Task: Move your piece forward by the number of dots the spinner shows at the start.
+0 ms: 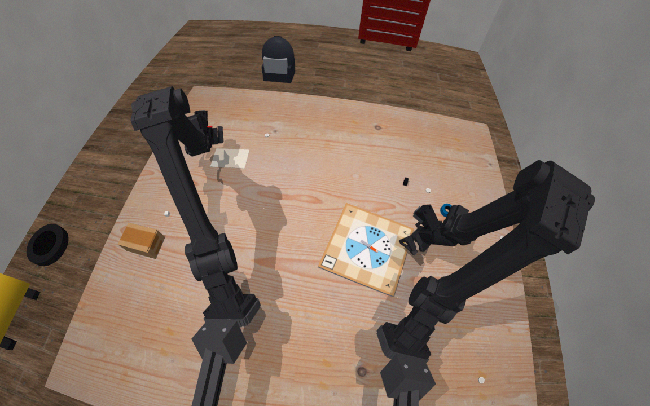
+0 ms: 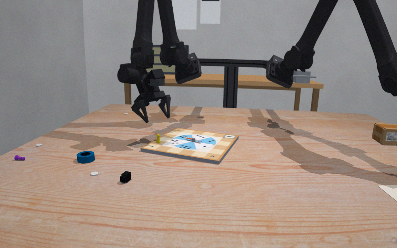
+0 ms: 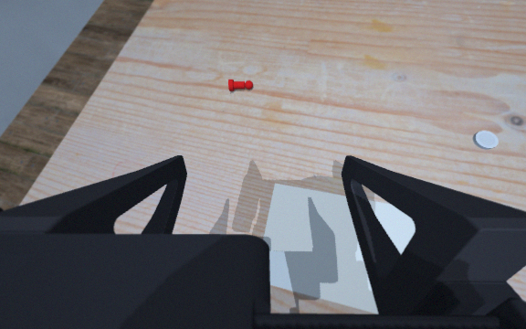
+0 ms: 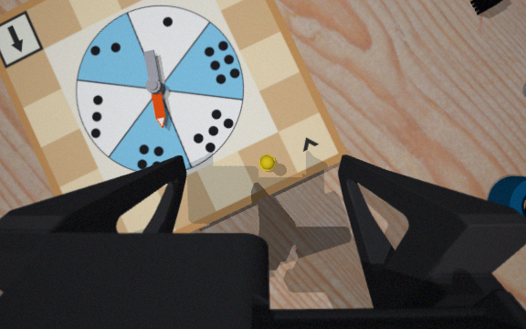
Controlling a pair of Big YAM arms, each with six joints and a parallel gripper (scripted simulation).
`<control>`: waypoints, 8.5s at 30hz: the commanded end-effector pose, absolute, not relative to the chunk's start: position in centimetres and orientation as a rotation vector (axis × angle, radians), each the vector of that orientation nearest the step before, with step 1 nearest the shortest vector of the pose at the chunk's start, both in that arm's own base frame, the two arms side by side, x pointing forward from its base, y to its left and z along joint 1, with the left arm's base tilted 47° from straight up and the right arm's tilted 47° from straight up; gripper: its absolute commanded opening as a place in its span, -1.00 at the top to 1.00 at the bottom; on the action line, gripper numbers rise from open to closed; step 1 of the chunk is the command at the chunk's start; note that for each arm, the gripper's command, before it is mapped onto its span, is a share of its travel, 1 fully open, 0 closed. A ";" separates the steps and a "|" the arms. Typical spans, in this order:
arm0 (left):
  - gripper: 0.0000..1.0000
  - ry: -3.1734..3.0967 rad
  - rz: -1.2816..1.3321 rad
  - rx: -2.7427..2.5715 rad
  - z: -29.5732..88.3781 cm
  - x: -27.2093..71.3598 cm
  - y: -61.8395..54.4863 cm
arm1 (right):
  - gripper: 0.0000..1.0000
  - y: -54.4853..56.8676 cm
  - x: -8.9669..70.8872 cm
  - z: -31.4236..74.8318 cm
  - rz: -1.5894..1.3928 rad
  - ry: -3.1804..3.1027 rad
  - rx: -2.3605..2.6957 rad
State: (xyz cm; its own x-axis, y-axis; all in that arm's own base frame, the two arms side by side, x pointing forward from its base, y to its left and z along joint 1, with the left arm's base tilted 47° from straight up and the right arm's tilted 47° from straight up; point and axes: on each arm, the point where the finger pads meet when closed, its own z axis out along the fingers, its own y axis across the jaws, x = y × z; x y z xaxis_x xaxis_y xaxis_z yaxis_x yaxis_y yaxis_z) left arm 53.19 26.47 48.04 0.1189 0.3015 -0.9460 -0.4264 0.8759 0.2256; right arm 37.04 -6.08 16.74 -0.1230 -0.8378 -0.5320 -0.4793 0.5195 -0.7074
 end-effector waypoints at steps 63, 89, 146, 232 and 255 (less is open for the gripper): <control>-1.00 1.226 -0.065 1.632 29.6 28.4 -24.8 | -1.00 10.0 28.4 20.9 -0.436 1.745 -1.080; -1.00 1.078 -0.238 1.884 25.2 19.6 -26.4 | 0.21 -0.8 36.1 23.3 -0.555 1.926 -0.204; -1.00 1.300 -0.197 1.719 24.6 28.3 -28.7 | 0.31 -8.6 43.0 12.9 -0.433 2.345 0.191; -1.00 1.689 -0.248 1.241 20.7 40.7 -22.3 | 0.96 2.9 50.9 12.8 -0.439 2.362 0.195; -1.00 1.666 -0.242 1.248 21.4 40.3 -22.6 | -0.02 5.0 47.7 14.6 -0.417 2.359 0.185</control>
State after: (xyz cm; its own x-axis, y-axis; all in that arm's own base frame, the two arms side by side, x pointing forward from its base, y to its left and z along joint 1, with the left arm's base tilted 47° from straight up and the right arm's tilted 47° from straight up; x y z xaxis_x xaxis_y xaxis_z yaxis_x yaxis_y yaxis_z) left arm 39.26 -21.87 18.66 -0.0185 0.6328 -0.7741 0.8295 0.4420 0.3415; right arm 47.72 3.94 11.92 -0.7624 0.0014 -0.6471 0.2355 0.9320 -0.2754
